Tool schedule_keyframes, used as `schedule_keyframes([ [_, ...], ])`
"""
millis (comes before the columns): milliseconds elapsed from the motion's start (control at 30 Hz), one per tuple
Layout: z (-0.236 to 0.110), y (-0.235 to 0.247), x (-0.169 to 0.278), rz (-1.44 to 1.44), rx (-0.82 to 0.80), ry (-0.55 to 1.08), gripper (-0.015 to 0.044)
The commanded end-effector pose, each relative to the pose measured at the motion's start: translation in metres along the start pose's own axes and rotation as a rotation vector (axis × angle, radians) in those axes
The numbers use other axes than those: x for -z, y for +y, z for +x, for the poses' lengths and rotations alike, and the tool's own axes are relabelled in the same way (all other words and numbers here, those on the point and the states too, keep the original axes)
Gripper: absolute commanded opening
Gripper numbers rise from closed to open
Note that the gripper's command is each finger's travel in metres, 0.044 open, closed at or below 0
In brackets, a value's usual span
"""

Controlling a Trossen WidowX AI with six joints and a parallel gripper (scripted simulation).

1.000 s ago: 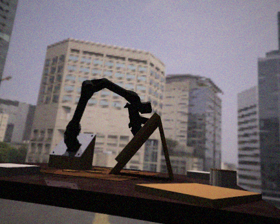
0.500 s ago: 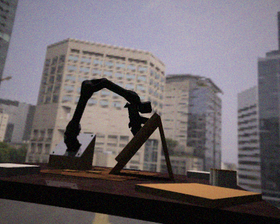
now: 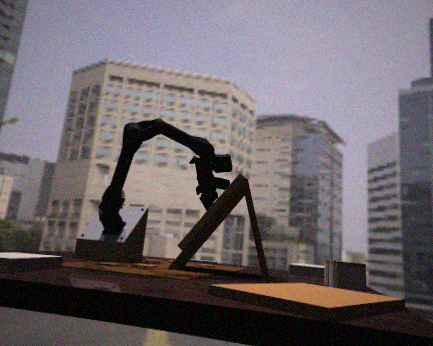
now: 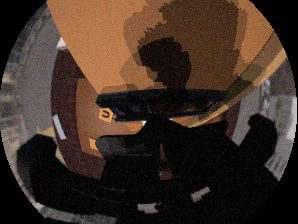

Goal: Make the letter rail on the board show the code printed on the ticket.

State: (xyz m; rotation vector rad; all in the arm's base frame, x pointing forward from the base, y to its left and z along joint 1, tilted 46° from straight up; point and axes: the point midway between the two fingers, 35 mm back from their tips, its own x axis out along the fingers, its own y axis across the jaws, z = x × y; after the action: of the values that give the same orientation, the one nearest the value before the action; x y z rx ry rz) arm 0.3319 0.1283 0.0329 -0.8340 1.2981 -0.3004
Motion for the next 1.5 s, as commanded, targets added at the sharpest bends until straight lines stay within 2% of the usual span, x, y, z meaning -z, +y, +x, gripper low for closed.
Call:
schedule_keyframes([
  [0, -0.004, 0.0, 0.007, 0.001, 0.002, 0.005, 0.0],
  [367, -0.011, 0.0, 0.014, 0.0, 0.001, 0.006, 0.0],
  [467, -0.023, -0.003, 0.012, -0.128, -0.025, -0.026, 0.0079],
  [700, -0.08, -0.018, 0.029, -0.755, -0.113, -0.197, 0.0263],
  [933, -0.128, -0.032, 0.056, -1.378, -0.093, -0.439, 0.044],
  [1167, -0.149, -0.039, 0.072, -1.683, -0.029, -0.578, 0.044],
  [1467, -0.15, -0.039, 0.072, -1.688, -0.027, -0.581, 0.044],
])
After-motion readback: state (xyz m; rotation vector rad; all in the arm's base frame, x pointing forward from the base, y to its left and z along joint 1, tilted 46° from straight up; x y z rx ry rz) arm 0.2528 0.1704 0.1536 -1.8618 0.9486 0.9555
